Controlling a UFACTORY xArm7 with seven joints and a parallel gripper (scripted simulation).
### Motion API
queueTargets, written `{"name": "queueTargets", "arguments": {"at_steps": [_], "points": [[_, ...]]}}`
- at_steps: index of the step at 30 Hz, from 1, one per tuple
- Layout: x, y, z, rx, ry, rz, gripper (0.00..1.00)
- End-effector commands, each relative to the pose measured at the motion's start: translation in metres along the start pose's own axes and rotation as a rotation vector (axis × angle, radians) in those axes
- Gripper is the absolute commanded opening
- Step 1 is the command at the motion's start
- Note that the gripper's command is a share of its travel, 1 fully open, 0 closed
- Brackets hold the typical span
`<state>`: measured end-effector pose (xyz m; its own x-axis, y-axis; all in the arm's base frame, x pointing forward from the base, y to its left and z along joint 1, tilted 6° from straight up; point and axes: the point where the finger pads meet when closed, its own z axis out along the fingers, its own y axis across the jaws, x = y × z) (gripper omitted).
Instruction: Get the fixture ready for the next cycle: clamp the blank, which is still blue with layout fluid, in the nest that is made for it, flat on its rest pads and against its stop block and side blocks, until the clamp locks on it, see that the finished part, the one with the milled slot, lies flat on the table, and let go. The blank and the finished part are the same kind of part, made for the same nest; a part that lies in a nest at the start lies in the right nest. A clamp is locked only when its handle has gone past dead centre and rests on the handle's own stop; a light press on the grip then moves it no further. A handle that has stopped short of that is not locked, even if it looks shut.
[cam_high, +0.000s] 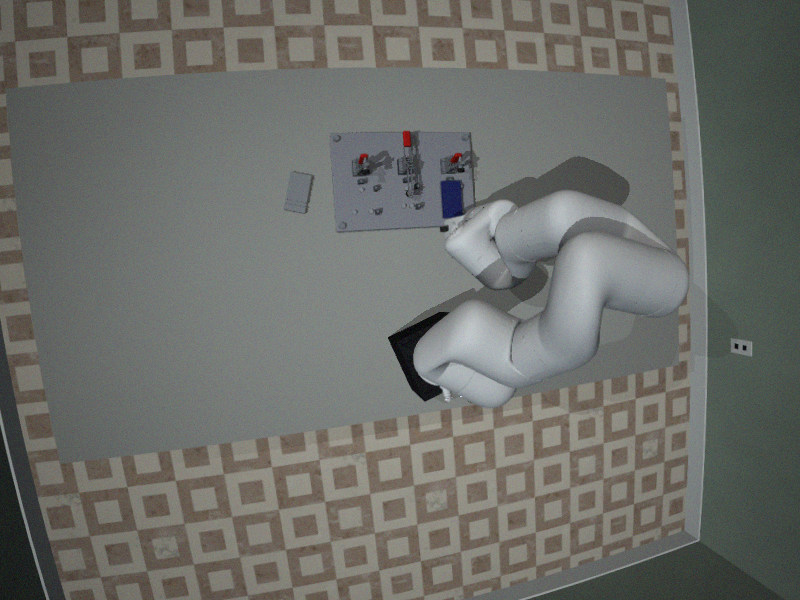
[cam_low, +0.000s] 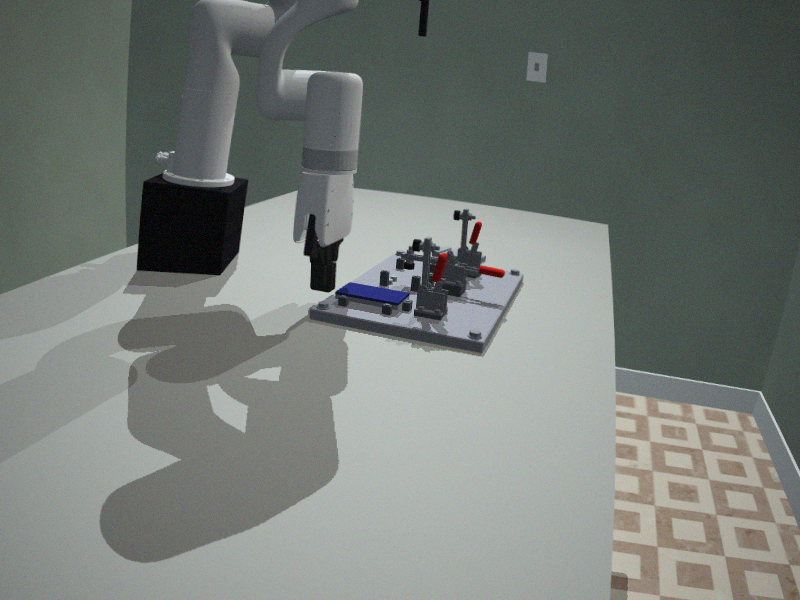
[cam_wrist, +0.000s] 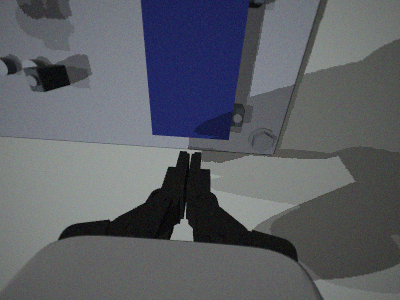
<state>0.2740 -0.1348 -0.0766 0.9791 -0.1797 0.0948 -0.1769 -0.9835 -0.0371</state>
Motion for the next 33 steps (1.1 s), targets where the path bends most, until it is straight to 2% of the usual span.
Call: {"name": "queueTargets", "arguments": {"at_steps": [1, 33], "points": [[0.0020, 0.0005, -0.0004, -0.001, 0.002, 0.000, 0.00], [0.0089, 0.0005, -0.0005, -0.001, 0.002, 0.000, 0.00]]}}
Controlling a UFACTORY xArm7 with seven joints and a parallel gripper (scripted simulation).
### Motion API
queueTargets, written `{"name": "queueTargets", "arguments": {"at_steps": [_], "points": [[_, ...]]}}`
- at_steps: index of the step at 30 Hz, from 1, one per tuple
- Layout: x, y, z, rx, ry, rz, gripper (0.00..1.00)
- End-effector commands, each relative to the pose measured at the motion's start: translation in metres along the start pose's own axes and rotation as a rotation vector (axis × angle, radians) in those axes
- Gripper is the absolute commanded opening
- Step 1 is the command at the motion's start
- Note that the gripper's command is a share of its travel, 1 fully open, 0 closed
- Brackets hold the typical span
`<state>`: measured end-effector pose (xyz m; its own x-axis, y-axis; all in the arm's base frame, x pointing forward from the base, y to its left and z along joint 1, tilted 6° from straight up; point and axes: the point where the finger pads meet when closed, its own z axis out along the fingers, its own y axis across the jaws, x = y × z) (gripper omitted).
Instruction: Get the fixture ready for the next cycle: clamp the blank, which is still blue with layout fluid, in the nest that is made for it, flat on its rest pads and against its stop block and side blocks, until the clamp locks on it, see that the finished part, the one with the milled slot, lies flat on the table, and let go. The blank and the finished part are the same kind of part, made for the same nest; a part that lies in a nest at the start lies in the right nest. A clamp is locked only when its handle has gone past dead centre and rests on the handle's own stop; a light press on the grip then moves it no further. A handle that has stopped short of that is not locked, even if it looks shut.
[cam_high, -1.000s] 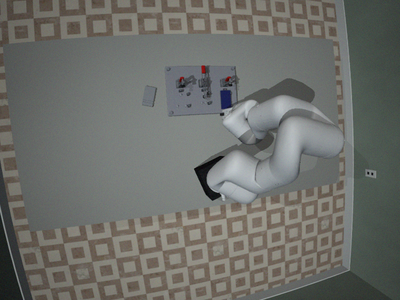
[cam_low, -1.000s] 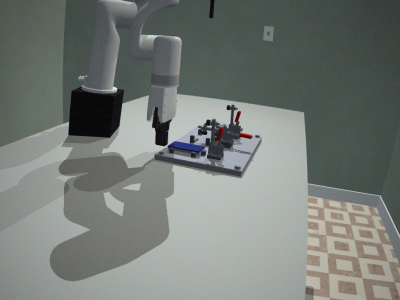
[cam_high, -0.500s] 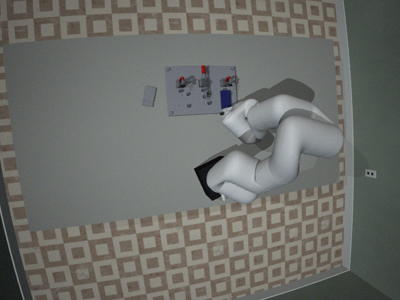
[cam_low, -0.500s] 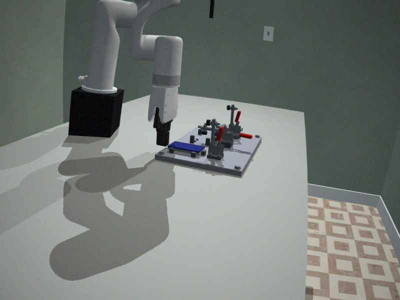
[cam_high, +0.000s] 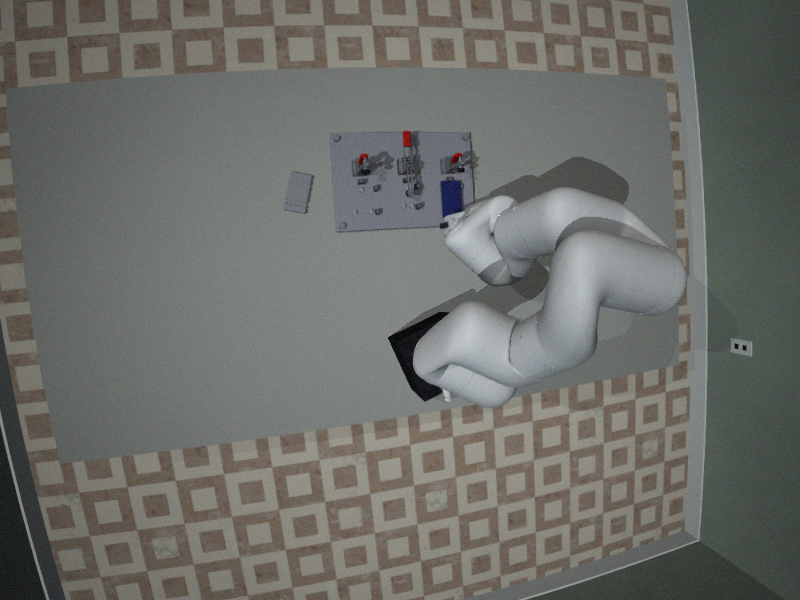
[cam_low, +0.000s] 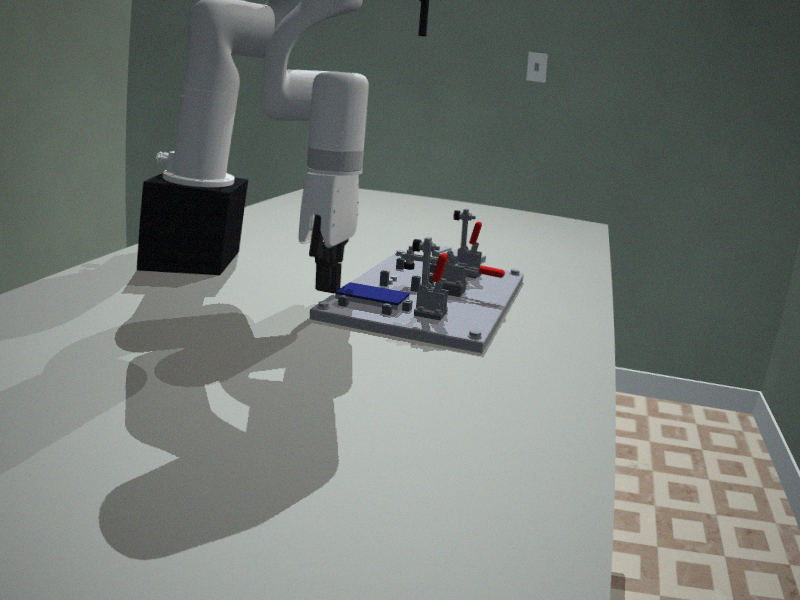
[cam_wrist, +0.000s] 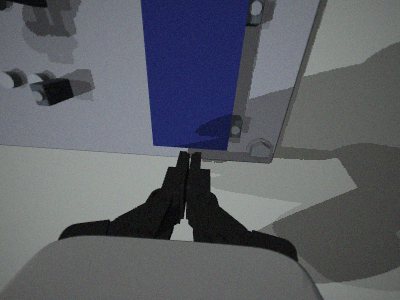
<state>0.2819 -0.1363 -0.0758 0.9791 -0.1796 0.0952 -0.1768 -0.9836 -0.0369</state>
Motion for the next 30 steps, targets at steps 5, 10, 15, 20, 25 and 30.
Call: {"name": "queueTargets", "arguments": {"at_steps": [5, 10, 15, 20, 25, 30], "points": [[0.0019, 0.0004, -0.0004, -0.001, 0.002, 0.000, 0.00], [0.0048, 0.0004, -0.0004, -0.001, 0.002, 0.000, 0.00], [0.0048, 0.0004, -0.0004, -0.001, 0.002, 0.000, 0.00], [0.0048, 0.0004, -0.0004, -0.001, 0.002, 0.000, 0.00], [0.0074, 0.0004, -0.0004, -0.001, 0.002, 0.000, 0.00], [0.0084, 0.0004, -0.0004, -0.001, 0.002, 0.000, 0.00]]}}
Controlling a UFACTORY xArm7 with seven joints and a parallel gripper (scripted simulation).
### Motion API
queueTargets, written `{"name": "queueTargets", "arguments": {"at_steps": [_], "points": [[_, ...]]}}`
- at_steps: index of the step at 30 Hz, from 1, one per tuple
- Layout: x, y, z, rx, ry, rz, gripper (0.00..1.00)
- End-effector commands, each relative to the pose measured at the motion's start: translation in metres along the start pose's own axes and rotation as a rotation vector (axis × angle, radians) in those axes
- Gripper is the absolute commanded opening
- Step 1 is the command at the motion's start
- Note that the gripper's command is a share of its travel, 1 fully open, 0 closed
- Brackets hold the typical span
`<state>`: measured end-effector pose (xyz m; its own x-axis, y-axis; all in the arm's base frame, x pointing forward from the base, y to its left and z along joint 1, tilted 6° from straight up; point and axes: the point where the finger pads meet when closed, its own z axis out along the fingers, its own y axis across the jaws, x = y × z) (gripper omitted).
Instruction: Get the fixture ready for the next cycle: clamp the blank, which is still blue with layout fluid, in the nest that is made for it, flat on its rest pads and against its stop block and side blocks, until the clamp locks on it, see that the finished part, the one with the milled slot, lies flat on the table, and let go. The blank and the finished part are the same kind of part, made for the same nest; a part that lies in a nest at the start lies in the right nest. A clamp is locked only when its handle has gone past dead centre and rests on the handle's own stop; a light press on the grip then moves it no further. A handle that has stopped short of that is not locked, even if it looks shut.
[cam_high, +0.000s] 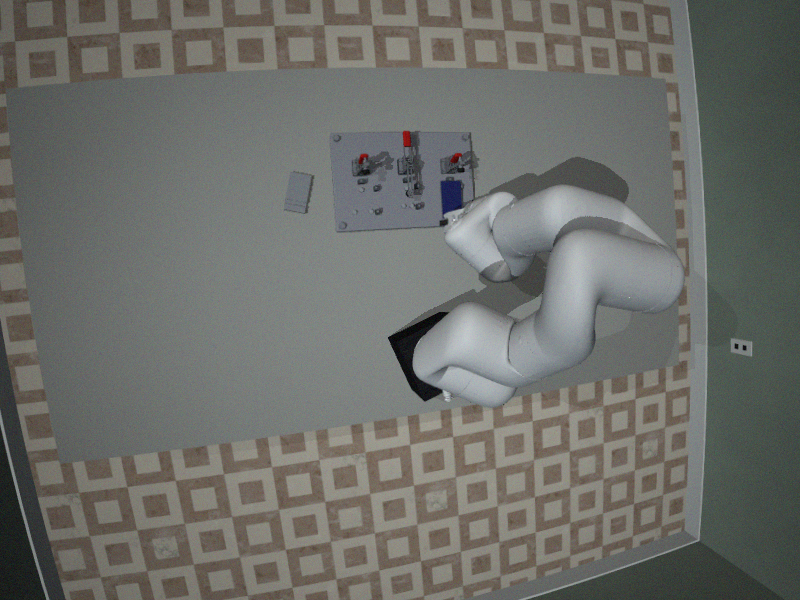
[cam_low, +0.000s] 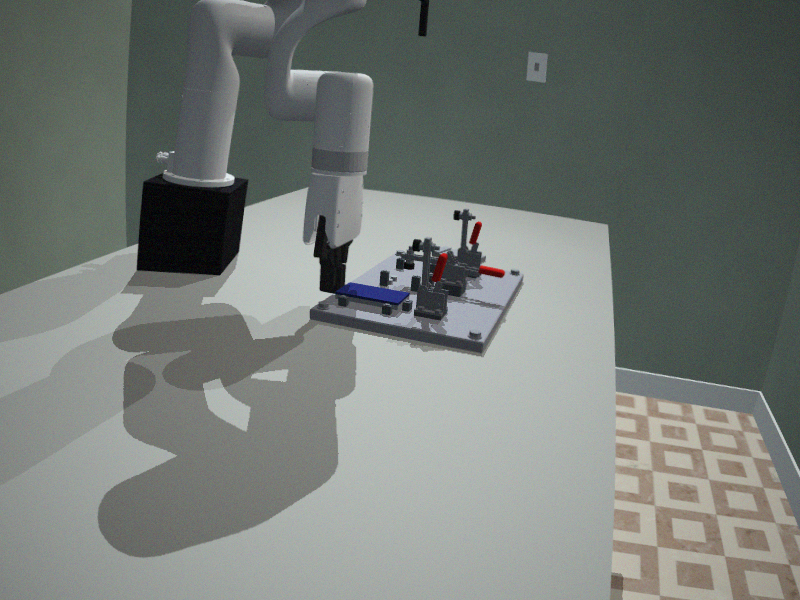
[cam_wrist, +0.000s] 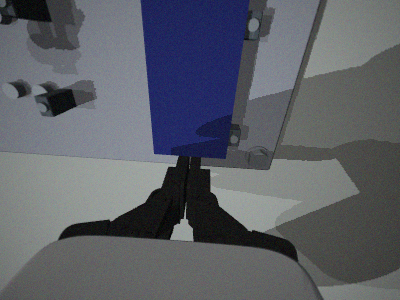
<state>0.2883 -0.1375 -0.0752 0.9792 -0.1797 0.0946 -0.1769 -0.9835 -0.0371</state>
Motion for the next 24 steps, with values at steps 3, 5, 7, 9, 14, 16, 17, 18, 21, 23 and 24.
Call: {"name": "queueTargets", "arguments": {"at_steps": [3, 5, 7, 9, 14, 16, 17, 18, 21, 23, 24], "points": [[0.002, 0.000, -0.001, -0.001, 0.002, 0.000, 0.00], [0.002, 0.000, -0.001, -0.001, 0.002, 0.000, 0.00], [0.002, 0.000, -0.001, -0.001, 0.002, 0.000, 0.00], [0.002, 0.000, -0.001, -0.001, 0.002, 0.000, 0.00], [-0.004, 0.000, 0.000, -0.001, 0.002, 0.000, 0.00], [-0.009, 0.000, 0.000, -0.001, 0.002, 0.000, 0.00], [-0.012, 0.000, 0.000, -0.001, 0.002, 0.000, 0.00], [-0.014, 0.000, 0.000, -0.001, 0.002, 0.000, 0.00], [-0.018, 0.000, 0.000, -0.001, 0.002, 0.000, 0.00], [-0.018, 0.000, 0.000, -0.001, 0.002, 0.000, 0.00], [-0.018, 0.000, 0.000, -0.001, 0.002, 0.000, 0.00]]}}
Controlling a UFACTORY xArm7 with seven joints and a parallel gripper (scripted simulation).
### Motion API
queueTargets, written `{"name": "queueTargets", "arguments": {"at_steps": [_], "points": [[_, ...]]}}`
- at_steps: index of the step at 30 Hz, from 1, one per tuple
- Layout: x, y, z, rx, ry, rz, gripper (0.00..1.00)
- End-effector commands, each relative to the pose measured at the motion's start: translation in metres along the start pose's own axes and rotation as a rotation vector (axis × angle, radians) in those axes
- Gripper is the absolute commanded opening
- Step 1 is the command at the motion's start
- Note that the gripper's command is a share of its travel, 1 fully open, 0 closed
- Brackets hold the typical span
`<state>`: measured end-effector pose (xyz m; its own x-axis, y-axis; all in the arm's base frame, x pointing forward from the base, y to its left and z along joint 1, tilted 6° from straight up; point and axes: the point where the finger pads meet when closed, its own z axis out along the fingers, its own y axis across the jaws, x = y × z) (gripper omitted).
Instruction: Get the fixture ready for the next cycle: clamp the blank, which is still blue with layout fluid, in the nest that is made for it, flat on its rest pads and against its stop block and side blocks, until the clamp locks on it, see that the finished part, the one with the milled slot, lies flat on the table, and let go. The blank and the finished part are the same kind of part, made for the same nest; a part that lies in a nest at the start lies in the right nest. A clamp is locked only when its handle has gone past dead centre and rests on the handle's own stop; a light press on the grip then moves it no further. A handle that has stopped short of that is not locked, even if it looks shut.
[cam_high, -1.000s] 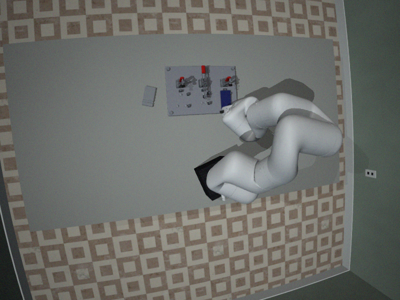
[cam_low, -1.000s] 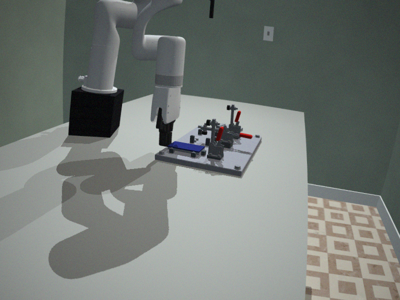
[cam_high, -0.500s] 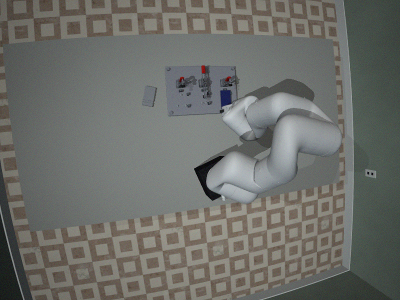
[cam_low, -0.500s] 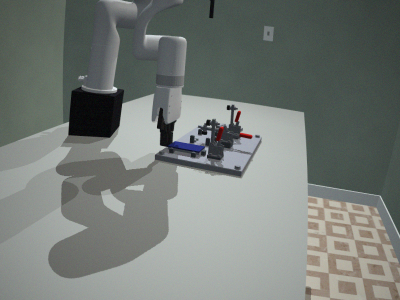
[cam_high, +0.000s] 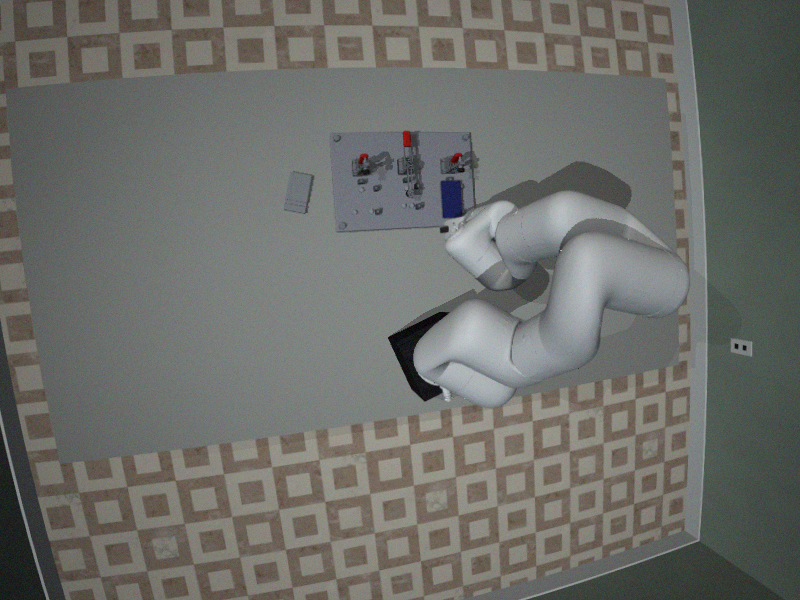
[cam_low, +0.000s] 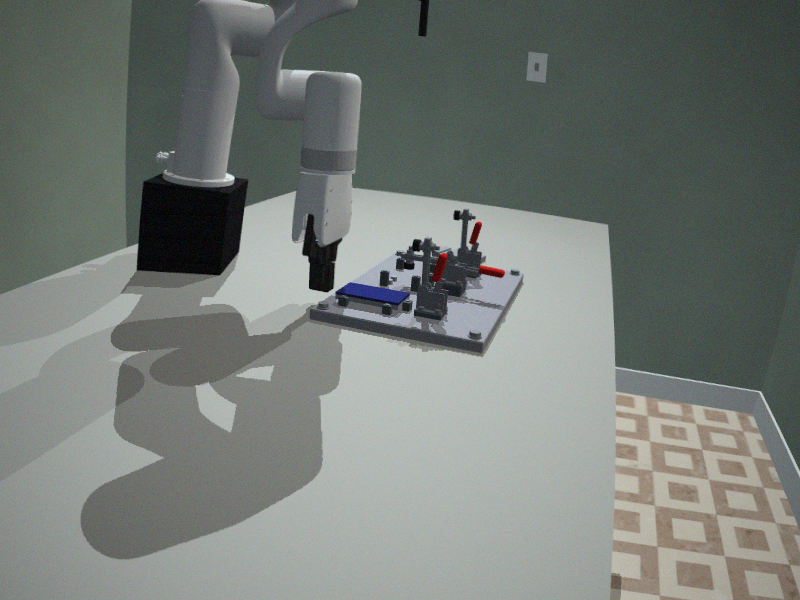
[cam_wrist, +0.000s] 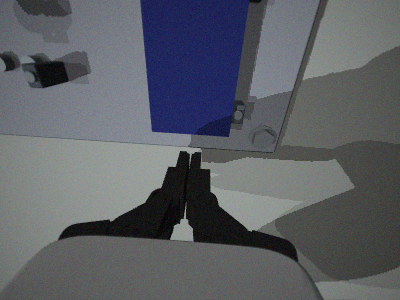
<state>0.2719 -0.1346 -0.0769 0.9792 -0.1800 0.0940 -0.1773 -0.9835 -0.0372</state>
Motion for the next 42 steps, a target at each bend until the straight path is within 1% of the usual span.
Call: {"name": "queueTargets", "arguments": {"at_steps": [1, 5, 11, 13, 24, 25, 29, 32, 34, 39, 42], "points": [[-0.001, 0.000, -0.001, -0.001, 0.003, 0.000, 0.00], [-0.001, 0.000, -0.006, -0.001, 0.003, 0.000, 0.00], [-0.001, 0.000, -0.032, -0.001, 0.003, 0.000, 0.00], [-0.002, 0.000, -0.038, -0.001, 0.003, 0.000, 0.00], [-0.002, 0.000, -0.041, -0.001, 0.003, 0.000, 0.00], [-0.002, 0.000, -0.041, -0.001, 0.003, 0.000, 0.47], [-0.002, 0.000, -0.044, -0.001, 0.003, 0.000, 0.47], [-0.002, 0.000, -0.052, -0.001, 0.003, 0.000, 0.47], [-0.002, 0.000, -0.052, -0.001, 0.003, 0.000, 0.47], [-0.002, 0.000, -0.074, -0.001, 0.003, 0.000, 0.47], [-0.002, 0.000, -0.096, -0.001, 0.003, 0.000, 0.47]]}}
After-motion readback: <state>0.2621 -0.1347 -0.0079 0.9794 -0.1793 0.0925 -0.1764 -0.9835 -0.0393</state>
